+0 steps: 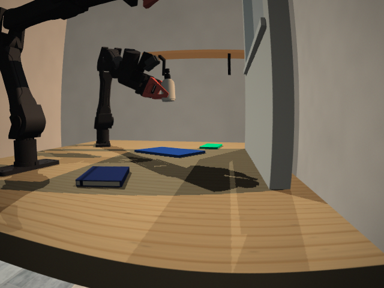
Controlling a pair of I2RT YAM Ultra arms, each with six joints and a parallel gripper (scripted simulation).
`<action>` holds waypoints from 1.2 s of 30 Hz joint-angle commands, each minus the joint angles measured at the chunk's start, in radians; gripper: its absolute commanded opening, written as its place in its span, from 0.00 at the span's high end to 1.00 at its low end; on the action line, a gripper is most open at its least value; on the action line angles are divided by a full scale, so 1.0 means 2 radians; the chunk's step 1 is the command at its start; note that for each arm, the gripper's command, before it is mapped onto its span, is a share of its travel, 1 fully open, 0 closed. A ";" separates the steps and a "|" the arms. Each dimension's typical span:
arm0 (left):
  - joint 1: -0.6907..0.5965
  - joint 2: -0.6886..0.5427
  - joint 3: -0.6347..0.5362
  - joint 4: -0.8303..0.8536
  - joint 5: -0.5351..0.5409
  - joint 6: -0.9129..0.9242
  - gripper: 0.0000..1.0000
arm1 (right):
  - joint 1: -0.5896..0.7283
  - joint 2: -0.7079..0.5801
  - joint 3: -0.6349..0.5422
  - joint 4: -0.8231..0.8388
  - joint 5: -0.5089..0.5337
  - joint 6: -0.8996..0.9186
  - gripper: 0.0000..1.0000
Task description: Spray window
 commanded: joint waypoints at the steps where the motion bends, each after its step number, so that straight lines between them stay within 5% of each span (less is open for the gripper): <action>1: 0.015 -0.035 0.036 -0.020 0.018 0.033 1.00 | 0.000 0.009 -0.004 0.001 0.000 -0.002 0.00; 15: 0.053 -0.083 0.090 -0.073 0.073 0.097 1.00 | 0.000 0.009 -0.004 0.001 0.000 -0.002 0.00; 36: 0.048 -0.088 0.116 -0.076 0.059 0.090 1.00 | 0.000 0.009 -0.004 0.001 0.000 -0.002 0.00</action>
